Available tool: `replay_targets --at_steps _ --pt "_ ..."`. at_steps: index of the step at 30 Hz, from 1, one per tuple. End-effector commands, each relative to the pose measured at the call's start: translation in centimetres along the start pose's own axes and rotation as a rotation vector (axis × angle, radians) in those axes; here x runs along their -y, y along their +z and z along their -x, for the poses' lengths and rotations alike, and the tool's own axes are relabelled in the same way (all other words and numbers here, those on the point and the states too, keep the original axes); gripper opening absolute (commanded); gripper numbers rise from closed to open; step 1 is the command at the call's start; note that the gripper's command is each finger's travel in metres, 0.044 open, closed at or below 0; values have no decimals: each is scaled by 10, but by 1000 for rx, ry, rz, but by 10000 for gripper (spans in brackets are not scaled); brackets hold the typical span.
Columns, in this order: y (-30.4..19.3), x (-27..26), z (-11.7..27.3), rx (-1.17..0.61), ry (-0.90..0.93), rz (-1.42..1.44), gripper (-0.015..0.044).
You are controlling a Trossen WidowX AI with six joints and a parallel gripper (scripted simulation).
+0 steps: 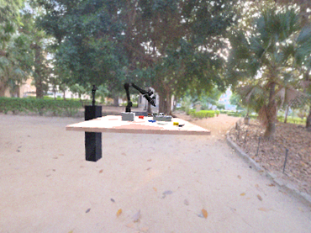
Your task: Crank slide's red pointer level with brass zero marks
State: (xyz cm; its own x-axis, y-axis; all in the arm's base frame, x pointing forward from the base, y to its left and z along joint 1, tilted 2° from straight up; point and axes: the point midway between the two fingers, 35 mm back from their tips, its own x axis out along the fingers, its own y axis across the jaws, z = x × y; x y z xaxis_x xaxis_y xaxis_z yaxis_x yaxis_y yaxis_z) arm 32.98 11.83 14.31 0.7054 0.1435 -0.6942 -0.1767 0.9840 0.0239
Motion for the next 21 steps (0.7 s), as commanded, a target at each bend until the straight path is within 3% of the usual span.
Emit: replay_targets --at_steps 1,11,21 --pt "-17 -1 13 -1 -45 -51 440" --pt "-47 0 36 29 -125 -148 440" --pt "-78 -2 -3 29 -125 -148 440"
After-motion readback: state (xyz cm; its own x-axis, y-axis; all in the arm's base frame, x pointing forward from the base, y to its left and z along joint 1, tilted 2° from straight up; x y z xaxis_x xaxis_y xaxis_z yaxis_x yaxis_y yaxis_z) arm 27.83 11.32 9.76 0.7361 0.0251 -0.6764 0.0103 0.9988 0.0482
